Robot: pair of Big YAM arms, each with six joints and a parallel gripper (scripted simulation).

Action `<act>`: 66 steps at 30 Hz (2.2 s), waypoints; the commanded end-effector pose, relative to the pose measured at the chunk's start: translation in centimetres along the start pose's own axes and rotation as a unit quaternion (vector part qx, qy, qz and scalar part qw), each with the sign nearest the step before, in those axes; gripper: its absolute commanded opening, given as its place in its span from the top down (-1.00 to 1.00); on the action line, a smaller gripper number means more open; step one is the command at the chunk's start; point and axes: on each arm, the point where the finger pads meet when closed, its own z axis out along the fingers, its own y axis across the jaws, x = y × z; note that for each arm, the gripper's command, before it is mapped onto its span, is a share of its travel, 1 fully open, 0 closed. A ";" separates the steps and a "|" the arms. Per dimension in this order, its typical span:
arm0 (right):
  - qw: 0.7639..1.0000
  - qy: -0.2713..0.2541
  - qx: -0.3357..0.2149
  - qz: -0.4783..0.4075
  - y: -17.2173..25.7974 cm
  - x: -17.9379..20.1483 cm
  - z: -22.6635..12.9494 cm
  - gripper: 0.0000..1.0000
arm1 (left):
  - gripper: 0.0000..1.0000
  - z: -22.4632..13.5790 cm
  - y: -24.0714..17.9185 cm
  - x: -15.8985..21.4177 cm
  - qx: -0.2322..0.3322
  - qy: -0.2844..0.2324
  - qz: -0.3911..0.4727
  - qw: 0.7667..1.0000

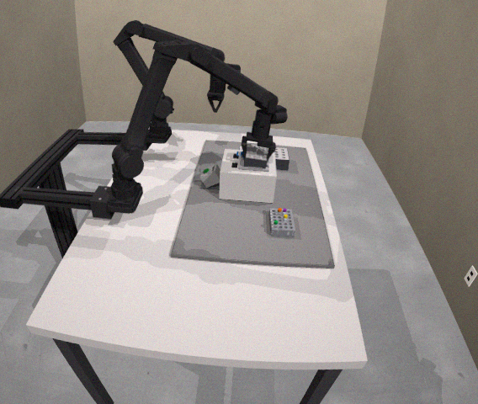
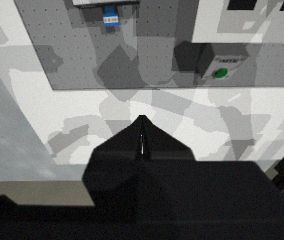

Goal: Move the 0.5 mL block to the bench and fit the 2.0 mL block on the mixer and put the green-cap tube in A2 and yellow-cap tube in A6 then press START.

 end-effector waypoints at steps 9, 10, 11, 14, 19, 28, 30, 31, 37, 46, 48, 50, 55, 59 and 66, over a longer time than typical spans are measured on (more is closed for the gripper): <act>1.000 -0.013 0.015 -0.009 -0.4 0.0 -2.8 1.00 | 1.00 -2.6 0.2 -2.8 -0.004 -0.043 0.006 0.999; 1.000 -0.014 0.017 -0.008 -0.4 0.0 -2.9 1.00 | 1.00 -2.6 0.2 -2.8 -0.004 -0.044 0.006 0.999; 1.000 -0.016 0.018 -0.008 -0.5 -0.1 -2.9 1.00 | 1.00 -2.6 0.2 -2.8 -0.004 -0.044 0.006 0.999; 1.000 -0.017 0.020 -0.008 -0.6 -0.1 -2.9 1.00 | 1.00 -2.7 0.2 -2.8 -0.004 -0.044 0.006 0.999; 1.000 -0.017 0.021 -0.008 -0.7 -0.2 -2.9 1.00 | 1.00 -2.7 0.2 -2.8 -0.004 -0.044 0.006 0.999; 1.000 -0.018 0.022 -0.008 -0.7 -0.2 -3.0 1.00 | 1.00 -2.7 0.2 -2.8 -0.004 -0.045 0.006 0.999; 1.000 -0.018 0.022 -0.008 -0.7 -0.2 -3.0 1.00 | 1.00 -2.8 0.2 -2.9 -0.004 -0.045 0.006 0.999; 1.000 -0.018 0.022 -0.008 -0.7 -0.2 -3.0 1.00 | 1.00 -2.8 0.2 -2.9 -0.004 -0.046 0.006 0.999; 1.000 -0.018 0.023 -0.008 -0.8 -0.2 -3.0 1.00 | 1.00 -2.8 0.2 -2.9 -0.004 -0.046 0.006 0.999; 0.999 -0.024 0.030 -0.007 -1.0 -0.8 -3.7 1.00 | 1.00 -2.8 0.2 -2.9 -0.004 -0.047 0.006 0.999; 0.999 -0.022 0.028 -0.007 -0.4 -1.0 -3.5 1.00 | 1.00 -2.9 0.2 -2.9 -0.004 -0.047 0.006 0.999; 0.999 -0.023 0.022 -0.008 0.3 -1.2 -3.3 1.00 | 1.00 -2.9 0.2 -3.0 -0.004 -0.047 0.006 0.999; 1.000 -0.019 0.014 -0.008 1.1 -1.3 -3.1 1.00 | 1.00 -2.9 0.2 -3.0 -0.004 -0.048 0.006 0.999; 1.000 -0.019 0.015 -0.008 0.8 -1.4 -3.7 1.00 | 1.00 -2.9 0.2 -3.0 -0.004 -0.048 0.006 0.999; 0.999 -0.024 0.022 -0.008 0.1 -1.9 -4.7 1.00 | 1.00 -3.0 0.2 -3.0 -0.004 -0.049 0.006 0.999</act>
